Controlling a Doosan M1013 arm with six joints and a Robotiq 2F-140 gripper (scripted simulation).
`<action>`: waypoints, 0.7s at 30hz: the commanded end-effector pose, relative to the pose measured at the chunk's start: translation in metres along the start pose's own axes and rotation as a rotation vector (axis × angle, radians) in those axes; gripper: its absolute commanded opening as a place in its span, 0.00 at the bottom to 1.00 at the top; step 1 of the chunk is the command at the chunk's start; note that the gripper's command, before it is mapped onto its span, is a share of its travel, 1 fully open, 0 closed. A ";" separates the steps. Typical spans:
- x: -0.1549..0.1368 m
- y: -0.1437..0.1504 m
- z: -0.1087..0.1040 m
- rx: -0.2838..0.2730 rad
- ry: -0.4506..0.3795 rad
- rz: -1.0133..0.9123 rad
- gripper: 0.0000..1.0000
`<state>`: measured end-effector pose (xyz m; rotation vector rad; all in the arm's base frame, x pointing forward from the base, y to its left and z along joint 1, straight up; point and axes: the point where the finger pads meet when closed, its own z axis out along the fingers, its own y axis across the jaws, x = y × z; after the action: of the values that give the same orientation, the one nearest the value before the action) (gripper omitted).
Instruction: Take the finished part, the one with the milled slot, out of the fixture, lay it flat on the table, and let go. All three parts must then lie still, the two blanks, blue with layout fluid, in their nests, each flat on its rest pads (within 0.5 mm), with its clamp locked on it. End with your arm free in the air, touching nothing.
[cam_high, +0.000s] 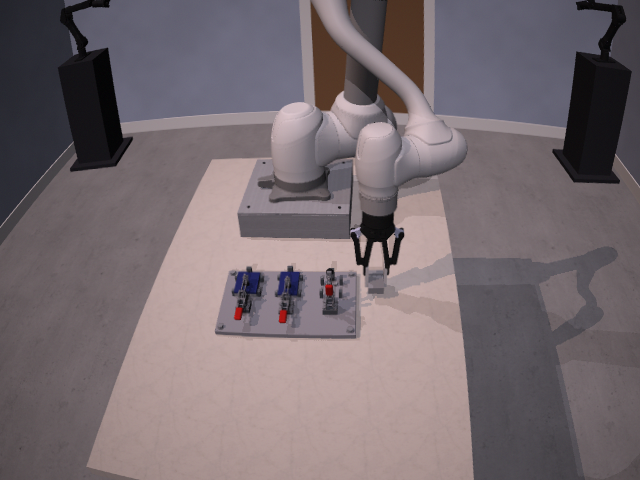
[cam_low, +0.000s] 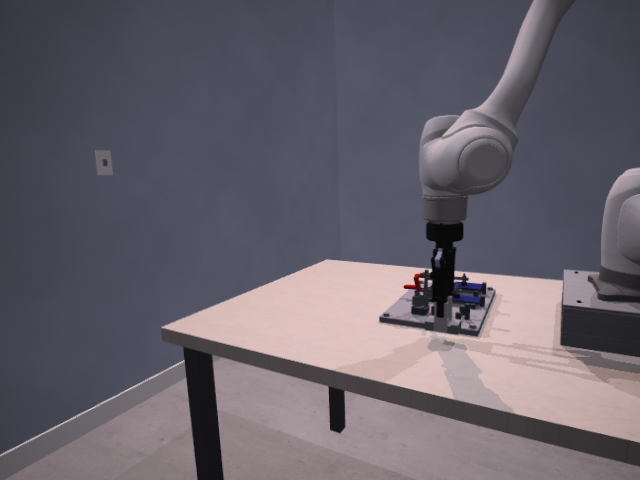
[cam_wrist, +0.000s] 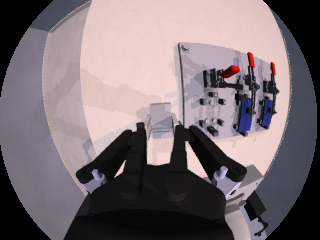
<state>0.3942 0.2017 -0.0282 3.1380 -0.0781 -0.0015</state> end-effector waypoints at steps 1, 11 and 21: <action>0.000 0.000 0.004 0.000 0.000 0.000 0.00; 0.000 0.000 0.016 0.000 0.000 0.000 0.00; 0.000 0.000 0.018 0.000 0.000 0.000 0.00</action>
<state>0.3943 0.2017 -0.0464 3.1380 -0.0781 -0.0015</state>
